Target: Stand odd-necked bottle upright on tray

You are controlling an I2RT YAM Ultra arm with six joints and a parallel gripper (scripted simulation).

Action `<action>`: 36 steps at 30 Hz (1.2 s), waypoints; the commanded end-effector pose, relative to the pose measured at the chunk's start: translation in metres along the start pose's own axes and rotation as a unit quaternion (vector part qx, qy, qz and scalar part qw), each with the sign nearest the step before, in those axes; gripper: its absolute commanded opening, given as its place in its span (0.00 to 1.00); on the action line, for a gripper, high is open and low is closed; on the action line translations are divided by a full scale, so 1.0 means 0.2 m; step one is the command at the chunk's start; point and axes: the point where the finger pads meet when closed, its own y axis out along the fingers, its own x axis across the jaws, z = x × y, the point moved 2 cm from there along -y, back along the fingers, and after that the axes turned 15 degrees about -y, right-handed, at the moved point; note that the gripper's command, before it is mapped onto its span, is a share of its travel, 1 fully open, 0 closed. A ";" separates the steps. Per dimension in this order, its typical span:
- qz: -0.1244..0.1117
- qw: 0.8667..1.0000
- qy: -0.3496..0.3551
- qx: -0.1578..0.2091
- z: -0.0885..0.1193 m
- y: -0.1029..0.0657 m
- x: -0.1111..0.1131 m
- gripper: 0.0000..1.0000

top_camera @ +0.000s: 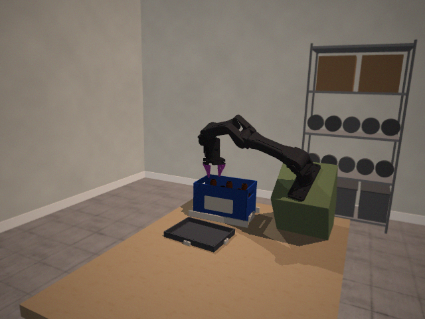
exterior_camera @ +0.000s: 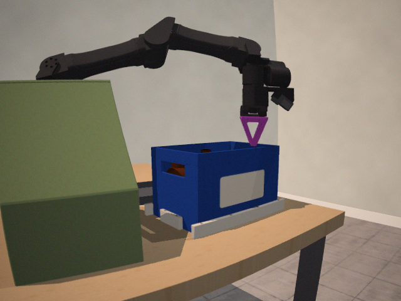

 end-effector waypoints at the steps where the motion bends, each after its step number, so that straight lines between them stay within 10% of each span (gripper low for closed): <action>1: -0.004 1.000 0.000 -0.019 -0.04 -0.09 0.01 0.61; 36: -0.004 1.000 0.004 -0.016 -0.04 -0.07 0.00 0.61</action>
